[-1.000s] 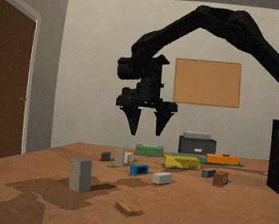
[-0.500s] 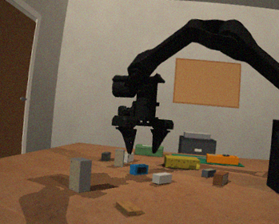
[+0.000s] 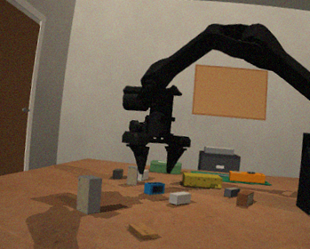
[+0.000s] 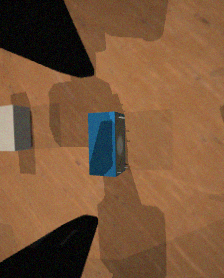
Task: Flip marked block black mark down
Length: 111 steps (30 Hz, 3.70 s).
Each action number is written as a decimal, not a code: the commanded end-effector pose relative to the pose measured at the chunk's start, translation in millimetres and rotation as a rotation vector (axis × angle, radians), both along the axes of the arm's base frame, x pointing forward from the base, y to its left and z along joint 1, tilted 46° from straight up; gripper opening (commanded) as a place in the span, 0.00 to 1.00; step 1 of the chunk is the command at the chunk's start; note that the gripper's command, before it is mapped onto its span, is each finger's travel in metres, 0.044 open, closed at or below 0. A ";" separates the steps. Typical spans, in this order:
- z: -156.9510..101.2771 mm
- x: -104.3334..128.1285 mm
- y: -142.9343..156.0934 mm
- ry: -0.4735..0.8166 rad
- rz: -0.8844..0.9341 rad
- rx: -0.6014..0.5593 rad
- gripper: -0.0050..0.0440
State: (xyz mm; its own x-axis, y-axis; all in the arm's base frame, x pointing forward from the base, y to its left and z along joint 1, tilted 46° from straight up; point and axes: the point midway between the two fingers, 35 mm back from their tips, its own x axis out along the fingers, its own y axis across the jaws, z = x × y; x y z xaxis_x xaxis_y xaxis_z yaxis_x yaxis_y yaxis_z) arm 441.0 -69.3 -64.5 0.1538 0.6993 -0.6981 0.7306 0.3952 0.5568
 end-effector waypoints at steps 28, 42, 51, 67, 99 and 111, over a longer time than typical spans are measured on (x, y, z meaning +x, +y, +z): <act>-22.1 5.6 26.5 0.001 0.001 0.004 1.00; -29.2 7.9 33.7 -0.001 0.001 0.003 1.00; -29.3 8.1 34.3 -0.001 0.001 0.002 1.00; -28.9 8.4 34.2 -0.003 0.001 0.002 1.00; -29.0 8.2 34.2 -0.002 0.002 0.001 0.00; -29.0 8.2 34.2 -0.002 0.002 0.001 0.00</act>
